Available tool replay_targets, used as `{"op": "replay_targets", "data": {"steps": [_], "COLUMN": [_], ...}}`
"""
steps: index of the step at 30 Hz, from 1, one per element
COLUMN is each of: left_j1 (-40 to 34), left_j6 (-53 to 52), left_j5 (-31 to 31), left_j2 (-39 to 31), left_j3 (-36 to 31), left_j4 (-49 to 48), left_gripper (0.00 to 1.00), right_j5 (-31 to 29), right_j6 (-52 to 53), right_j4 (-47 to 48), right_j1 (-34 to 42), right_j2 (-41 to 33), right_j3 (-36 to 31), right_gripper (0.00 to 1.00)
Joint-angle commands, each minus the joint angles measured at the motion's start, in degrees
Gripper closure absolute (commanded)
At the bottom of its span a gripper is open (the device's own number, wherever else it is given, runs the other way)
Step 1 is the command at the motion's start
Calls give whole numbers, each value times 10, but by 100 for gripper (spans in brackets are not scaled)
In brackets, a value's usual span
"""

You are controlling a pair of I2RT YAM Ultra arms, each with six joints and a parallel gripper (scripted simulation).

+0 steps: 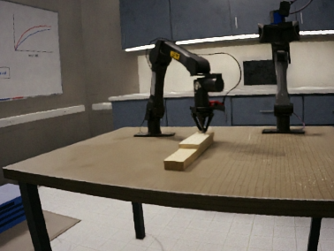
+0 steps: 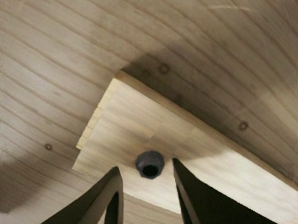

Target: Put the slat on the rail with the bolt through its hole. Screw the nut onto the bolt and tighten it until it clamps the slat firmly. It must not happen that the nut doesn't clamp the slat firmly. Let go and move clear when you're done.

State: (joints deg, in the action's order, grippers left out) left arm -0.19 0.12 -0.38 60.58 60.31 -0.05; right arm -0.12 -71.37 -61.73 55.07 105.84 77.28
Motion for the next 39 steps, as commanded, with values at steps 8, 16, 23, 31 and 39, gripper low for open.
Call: {"op": "replay_targets", "data": {"steps": [8, 16, 23, 31, 39], "left_j1": [0, 0, 0, 0, 0], "left_j6": [0, 0, 0, 0, 0], "left_j5": [0, 0, 0, 0, 0], "left_j2": [-1, -1, -1, -1, -1], "left_j3": [3, 3, 3, 3, 3], "left_j4": [-3, -3, -3, -3, -3], "left_gripper": [0, 0, 0, 0, 0], "right_j5": [5, 5, 5, 5, 5], "right_j6": [-4, -4, -4, -4, -4], "right_j4": [11, 16, 18, 23, 26], "right_j1": [-2, -2, -2, -2, -2], "right_j2": [4, 6, 6, 8, 8], "right_j3": [0, -3, -5, -9, -11], "right_gripper": [66, 66, 66, 66, 66]}}
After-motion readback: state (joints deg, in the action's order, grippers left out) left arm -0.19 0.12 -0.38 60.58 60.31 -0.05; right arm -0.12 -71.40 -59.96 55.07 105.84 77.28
